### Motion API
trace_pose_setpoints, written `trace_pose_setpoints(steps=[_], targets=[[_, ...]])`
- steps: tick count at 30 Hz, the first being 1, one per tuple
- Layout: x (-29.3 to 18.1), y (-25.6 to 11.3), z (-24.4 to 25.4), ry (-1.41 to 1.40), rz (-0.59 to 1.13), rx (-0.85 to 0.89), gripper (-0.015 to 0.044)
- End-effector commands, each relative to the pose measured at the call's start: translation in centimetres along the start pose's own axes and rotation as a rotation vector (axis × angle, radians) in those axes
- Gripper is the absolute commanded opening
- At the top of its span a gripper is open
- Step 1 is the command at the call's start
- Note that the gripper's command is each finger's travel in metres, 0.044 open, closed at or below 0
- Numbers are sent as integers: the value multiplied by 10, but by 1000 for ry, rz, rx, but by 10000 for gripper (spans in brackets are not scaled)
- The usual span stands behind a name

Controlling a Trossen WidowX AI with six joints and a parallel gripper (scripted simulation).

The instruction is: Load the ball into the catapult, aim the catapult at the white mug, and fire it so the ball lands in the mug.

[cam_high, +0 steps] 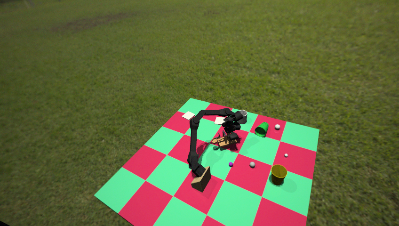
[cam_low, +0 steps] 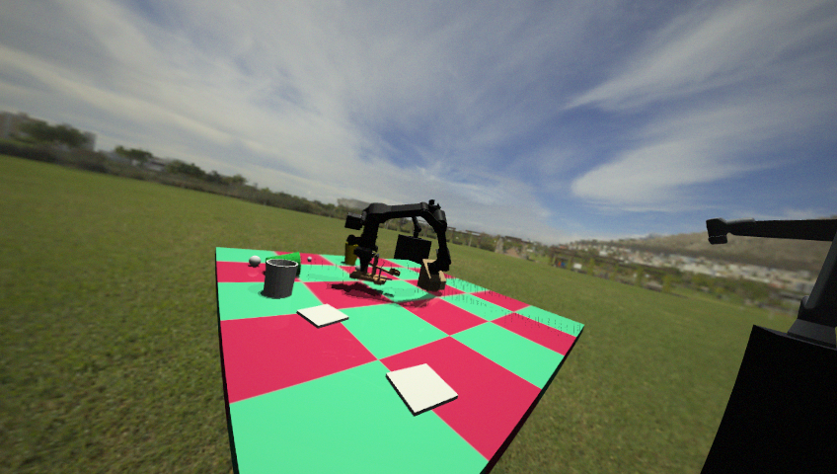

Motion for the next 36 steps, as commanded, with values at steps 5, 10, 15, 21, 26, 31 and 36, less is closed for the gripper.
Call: trace_pose_setpoints(steps=[5, 10, 15, 21, 26, 31, 36], targets=[[1, -3, 3, -263, -7, 2, 0], [2, -2, 8, -437, -7, 3, 0], [2, -2, 15, -611, -7, 3, 0], [-1, -1, 25, -733, -7, 4, 0], [-2, -1, 26, -733, -7, 4, 0], [-2, 6, 27, -733, -7, 4, 0], [-1, 14, 27, -733, -7, 4, 0]])
Point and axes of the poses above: the point midway between the two fingers, 35 mm back from their tips, its own y axis out along the fingers, its own z axis across the jaws, x = y × z, the point moved 9 cm from there along -y, back along the fingers, and after that the axes turned 3 degrees about -y, right-handed, at the moved point
